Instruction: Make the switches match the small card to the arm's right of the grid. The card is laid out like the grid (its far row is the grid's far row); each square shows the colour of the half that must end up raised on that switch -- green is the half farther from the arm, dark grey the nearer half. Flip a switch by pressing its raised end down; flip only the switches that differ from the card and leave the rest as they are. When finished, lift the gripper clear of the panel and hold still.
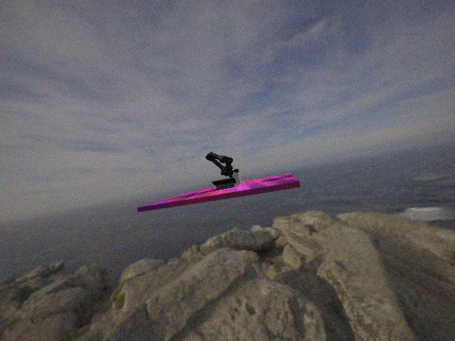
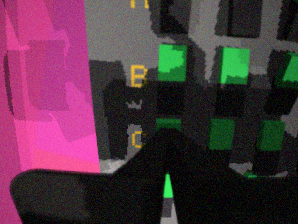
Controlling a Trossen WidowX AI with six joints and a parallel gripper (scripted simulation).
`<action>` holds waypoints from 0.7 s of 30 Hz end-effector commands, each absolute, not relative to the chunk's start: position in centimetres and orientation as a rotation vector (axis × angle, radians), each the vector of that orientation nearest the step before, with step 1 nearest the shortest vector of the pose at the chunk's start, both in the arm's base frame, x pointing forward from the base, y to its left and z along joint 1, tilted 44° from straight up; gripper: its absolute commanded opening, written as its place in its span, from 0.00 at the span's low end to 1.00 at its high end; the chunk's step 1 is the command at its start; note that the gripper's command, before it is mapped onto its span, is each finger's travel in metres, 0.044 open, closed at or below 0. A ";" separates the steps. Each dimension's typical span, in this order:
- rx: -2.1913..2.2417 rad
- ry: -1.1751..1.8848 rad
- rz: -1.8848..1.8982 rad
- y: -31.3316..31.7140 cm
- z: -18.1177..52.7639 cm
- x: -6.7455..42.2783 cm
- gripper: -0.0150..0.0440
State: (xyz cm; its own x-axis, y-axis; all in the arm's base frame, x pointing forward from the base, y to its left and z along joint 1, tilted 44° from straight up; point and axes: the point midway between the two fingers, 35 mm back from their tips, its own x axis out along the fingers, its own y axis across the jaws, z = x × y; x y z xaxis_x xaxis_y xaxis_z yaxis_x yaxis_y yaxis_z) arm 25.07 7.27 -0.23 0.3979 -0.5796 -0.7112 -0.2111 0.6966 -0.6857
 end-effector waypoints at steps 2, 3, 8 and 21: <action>-0.814 1.168 -0.268 7.2 -0.3 25.1 0.25; -0.814 1.168 -0.268 7.2 -0.3 25.1 0.25; -0.808 1.168 -0.268 7.4 -0.1 25.0 0.25; -0.814 1.147 -0.253 10.4 5.1 22.7 0.25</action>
